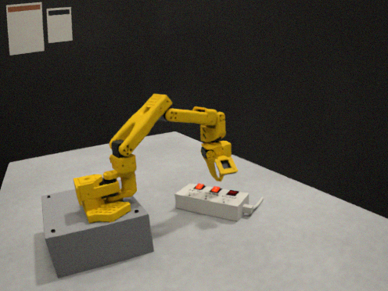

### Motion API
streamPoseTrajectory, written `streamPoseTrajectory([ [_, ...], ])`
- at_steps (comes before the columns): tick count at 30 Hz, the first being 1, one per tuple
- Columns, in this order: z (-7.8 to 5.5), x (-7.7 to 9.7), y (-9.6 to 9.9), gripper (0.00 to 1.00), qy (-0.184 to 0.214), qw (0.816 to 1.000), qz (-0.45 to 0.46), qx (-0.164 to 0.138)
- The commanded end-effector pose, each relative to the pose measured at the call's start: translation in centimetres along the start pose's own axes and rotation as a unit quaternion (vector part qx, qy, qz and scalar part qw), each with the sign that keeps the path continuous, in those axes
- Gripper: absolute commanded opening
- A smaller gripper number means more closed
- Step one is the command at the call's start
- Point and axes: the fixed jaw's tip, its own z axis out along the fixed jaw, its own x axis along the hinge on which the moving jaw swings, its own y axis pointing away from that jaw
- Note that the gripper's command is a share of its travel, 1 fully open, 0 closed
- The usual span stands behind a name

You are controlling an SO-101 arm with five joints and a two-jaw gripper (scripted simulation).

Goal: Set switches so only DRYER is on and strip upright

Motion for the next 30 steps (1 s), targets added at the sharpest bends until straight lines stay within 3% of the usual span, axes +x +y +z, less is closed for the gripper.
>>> streamPoseTrajectory([
  [1, 0.18, 0.24, -0.25, 0.00, -0.002, 1.000, -0.009, 0.006],
  [30, 0.72, 0.72, -0.73, 0.00, -0.002, 1.000, -0.020, 0.006],
])
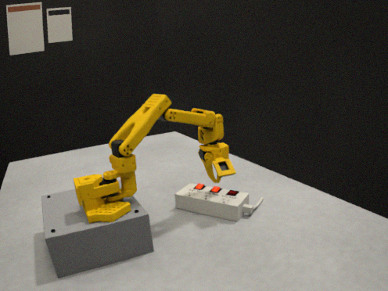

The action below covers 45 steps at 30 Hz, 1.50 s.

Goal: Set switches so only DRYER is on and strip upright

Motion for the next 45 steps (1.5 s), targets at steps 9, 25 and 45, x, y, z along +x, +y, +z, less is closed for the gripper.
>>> streamPoseTrajectory([
  [9, 0.14, 0.26, -0.20, 0.00, 0.000, 1.000, -0.009, 0.001],
  [25, -0.10, 0.30, -0.08, 0.00, 0.000, 1.000, -0.009, 0.001],
  [45, 0.57, 0.30, -0.08, 0.00, 0.000, 1.000, -0.009, 0.001],
])
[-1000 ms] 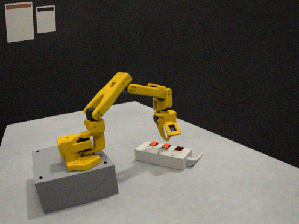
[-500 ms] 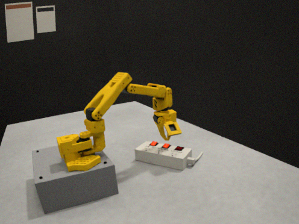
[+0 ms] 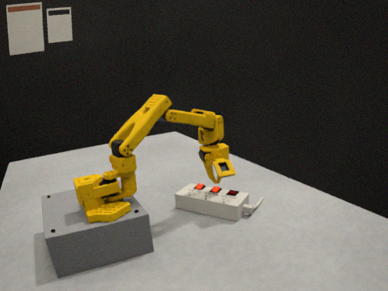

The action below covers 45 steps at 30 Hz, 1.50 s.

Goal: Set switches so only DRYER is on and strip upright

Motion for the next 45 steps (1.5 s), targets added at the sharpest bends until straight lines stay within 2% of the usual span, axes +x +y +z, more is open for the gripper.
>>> streamPoseTrajectory([
  [1, 0.42, 0.27, -0.15, 0.00, 0.000, 1.000, -0.008, 0.002],
  [45, 0.58, 0.35, 0.10, 0.00, 0.000, 1.000, -0.008, 0.002],
])
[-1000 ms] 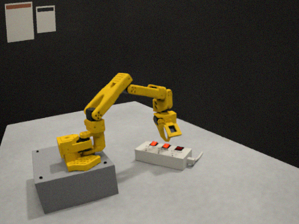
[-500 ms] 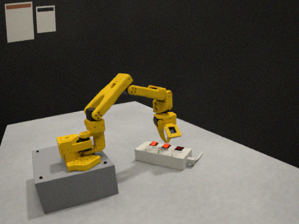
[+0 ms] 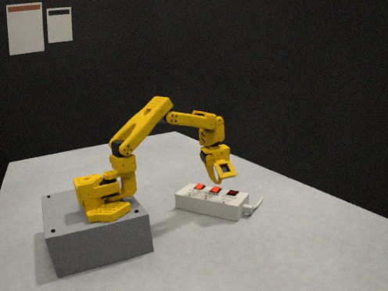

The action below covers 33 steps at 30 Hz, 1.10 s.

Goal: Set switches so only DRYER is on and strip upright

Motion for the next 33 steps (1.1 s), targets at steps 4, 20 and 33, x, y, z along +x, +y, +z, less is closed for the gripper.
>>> streamPoseTrajectory([
  [4, 0.18, 0.21, -0.24, 0.00, -0.002, 1.000, -0.008, 0.006],
  [20, 0.24, 0.21, -0.25, 0.00, -0.002, 1.000, -0.008, 0.006],
  [33, 1.18, 0.13, -0.44, 0.00, -0.002, 1.000, -0.008, 0.006],
])
